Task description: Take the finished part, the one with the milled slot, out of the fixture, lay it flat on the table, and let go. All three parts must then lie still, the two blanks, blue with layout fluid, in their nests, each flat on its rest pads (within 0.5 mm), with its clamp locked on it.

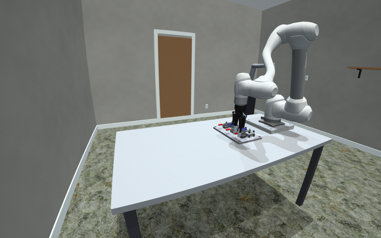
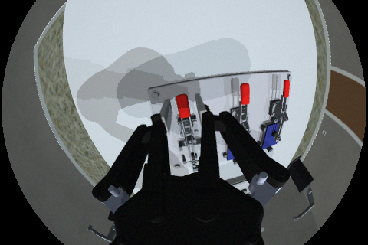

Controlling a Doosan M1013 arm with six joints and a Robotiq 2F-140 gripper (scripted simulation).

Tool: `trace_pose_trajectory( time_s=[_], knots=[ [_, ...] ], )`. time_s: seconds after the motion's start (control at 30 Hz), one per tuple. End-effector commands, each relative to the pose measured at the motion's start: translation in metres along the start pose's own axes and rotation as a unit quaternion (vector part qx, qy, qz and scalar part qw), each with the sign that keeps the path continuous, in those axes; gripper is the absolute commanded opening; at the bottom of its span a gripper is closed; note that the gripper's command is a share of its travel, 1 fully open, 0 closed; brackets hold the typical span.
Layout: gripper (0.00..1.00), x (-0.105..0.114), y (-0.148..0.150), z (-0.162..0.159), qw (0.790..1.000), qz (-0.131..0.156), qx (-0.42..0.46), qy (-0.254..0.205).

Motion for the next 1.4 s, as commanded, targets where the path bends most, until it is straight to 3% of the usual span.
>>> trace_pose_trajectory(
  time_s=[0.0, 0.2, 0.23, 1.37],
  knots=[
    [0.28, 0.0001, 0.0000, 0.0000, 1.000, 0.000, 0.000, 0.000],
    [0.28, 0.0001, 0.0000, 0.0000, 1.000, 0.000, 0.000, 0.000],
    [0.11, 0.0001, 0.0000, 0.0000, 1.000, 0.000, 0.000, 0.000],
    [0.11, 0.0001, 0.0000, 0.0000, 1.000, 0.000, 0.000, 0.000]
  ],
)
Point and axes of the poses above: the point where the finger pads meet when closed, its own x axis back along the fingers, its own y axis across the jaws, z = x × y, the point moved 5 cm from there along x, back along the fingers, and after that the axes turned 1 degree about -x, right-handed, at the moved point
